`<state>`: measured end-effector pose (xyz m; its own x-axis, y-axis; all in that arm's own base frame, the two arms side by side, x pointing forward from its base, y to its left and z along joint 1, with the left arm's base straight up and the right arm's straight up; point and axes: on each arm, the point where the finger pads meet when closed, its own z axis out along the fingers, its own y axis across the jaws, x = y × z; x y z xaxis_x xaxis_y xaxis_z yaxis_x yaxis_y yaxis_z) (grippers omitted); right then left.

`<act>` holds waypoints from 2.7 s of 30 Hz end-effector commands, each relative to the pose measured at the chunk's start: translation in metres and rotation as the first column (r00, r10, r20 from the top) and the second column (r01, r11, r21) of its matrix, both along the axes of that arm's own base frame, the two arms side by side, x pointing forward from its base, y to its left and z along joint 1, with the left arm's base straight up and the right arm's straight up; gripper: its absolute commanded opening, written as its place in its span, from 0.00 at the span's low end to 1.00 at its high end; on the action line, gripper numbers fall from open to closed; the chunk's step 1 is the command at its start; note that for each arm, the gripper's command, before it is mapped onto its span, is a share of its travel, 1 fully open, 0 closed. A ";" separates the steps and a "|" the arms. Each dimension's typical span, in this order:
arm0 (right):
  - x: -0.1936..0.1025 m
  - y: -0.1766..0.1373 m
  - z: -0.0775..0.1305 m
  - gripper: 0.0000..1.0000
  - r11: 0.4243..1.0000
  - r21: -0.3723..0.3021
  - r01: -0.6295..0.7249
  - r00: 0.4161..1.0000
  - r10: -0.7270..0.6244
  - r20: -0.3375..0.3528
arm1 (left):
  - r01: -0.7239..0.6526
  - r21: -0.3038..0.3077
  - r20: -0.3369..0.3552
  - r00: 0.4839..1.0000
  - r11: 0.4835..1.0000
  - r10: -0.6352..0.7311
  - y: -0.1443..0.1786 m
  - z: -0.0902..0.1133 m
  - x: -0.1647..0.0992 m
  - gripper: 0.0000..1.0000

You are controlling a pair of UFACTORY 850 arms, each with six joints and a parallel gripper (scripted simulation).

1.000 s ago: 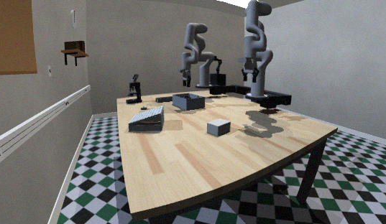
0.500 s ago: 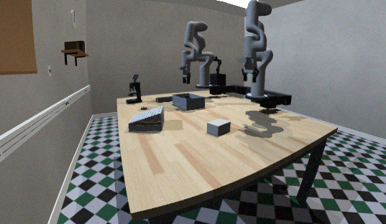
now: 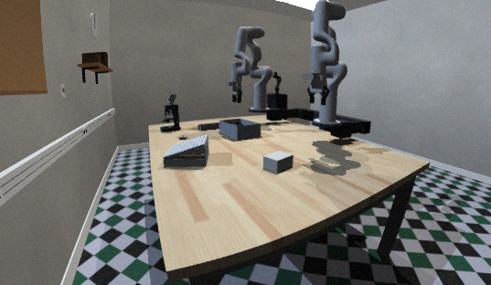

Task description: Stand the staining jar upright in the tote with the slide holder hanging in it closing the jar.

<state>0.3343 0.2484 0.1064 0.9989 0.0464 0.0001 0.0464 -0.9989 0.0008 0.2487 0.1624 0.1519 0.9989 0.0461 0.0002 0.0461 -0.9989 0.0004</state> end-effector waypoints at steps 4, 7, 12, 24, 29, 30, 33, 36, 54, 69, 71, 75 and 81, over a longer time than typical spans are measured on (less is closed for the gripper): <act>-0.009 -0.026 0.013 1.00 1.000 0.002 0.000 1.000 0.000 0.001 | 0.000 0.001 0.001 1.000 1.000 0.000 0.000 0.000 0.001 1.00; -0.013 -0.040 0.018 1.00 1.000 0.002 0.000 1.000 0.000 0.001 | 0.000 0.001 0.001 1.000 1.000 0.000 0.000 0.000 0.001 1.00; -0.019 -0.057 0.026 1.00 1.000 0.002 0.000 1.000 0.000 0.001 | 0.000 0.001 0.001 1.000 1.000 0.000 0.000 0.000 0.001 1.00; -0.036 -0.105 0.046 1.00 1.000 0.001 0.000 1.000 0.000 0.001 | 0.000 0.001 0.001 1.000 1.000 0.000 0.000 0.000 0.001 1.00; -0.042 -0.123 0.054 1.00 1.000 0.001 0.000 1.000 0.000 0.001 | 0.000 0.001 0.001 1.000 1.000 0.000 0.000 0.000 0.001 1.00; -0.042 -0.123 0.054 1.00 1.000 0.001 0.000 1.000 0.000 0.001 | 0.000 0.001 0.001 1.000 1.000 0.000 0.000 0.000 0.001 1.00; -0.047 -0.136 0.059 1.00 1.000 0.001 0.000 1.000 0.000 0.001 | 0.000 0.001 0.001 1.000 1.000 0.000 0.000 0.000 0.001 1.00; -0.051 -0.149 0.065 1.00 1.000 0.001 0.000 1.000 0.000 0.001 | 0.000 0.001 0.001 1.000 1.000 0.000 0.000 0.000 0.001 1.00; -0.075 -0.219 0.095 1.00 1.000 0.001 0.000 1.000 0.000 0.001 | 0.000 0.001 0.001 1.000 1.000 0.000 0.000 0.000 0.001 1.00; -0.076 -0.221 0.096 1.00 1.000 0.001 0.000 1.000 0.000 0.001 | 0.000 0.001 0.001 1.000 1.000 0.000 0.000 0.000 0.001 1.00; -0.076 -0.221 0.096 1.00 1.000 0.001 0.000 1.000 0.000 0.001 | 0.000 0.001 0.001 1.000 1.000 0.000 0.000 0.000 0.001 1.00; -0.076 -0.221 0.096 1.00 1.000 0.001 0.000 1.000 0.000 0.001 | 0.000 0.001 0.001 1.000 1.000 0.000 0.000 0.000 0.001 1.00; -0.076 -0.221 0.096 1.00 1.000 0.001 0.000 1.000 0.000 0.001 | 0.000 0.001 0.001 1.000 1.000 0.000 0.000 0.000 0.001 1.00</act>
<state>0.2575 0.0270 0.2019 0.9989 0.0464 -0.0001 0.0464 -0.9989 0.0000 0.2487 0.1624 0.1519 0.9989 0.0461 0.0002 0.0461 -0.9989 0.0004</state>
